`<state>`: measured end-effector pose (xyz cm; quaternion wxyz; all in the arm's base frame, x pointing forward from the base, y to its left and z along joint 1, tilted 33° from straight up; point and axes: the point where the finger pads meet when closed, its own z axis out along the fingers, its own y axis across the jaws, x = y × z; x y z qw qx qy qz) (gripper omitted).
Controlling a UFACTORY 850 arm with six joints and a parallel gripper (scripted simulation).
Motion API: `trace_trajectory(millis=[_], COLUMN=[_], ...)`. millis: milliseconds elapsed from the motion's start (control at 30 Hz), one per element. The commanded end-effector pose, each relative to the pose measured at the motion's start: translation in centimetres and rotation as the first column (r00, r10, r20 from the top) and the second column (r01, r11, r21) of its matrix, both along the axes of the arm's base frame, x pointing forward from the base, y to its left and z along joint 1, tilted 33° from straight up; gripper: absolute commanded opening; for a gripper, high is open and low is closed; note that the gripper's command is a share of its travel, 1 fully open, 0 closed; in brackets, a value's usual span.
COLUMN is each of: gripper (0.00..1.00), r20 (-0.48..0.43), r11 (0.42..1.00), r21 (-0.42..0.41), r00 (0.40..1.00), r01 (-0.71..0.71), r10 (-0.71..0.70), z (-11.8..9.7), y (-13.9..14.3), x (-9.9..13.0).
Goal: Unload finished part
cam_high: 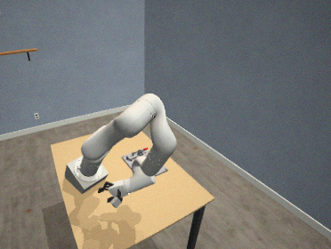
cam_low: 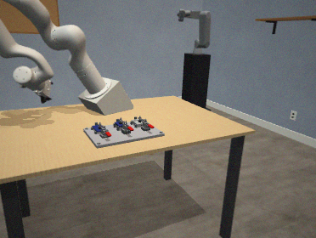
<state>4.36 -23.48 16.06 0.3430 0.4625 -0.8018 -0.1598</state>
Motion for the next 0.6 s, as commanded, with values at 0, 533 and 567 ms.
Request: trace_trajectory(millis=[0,533,567], gripper=[1.0,1.0,1.0], r20=[0.031,0.152,0.152], r11=[0.997,0.955,0.955], r21=[-0.039,-0.162,-0.162], r00=[0.998,0.95,0.95], r01=[-0.059,-0.249,-0.249], r10=[0.061,0.273,0.273], z=[1.3,5.7,5.7], y=[-0.7,-0.8,-0.8], x=[2.8,12.2,12.2])
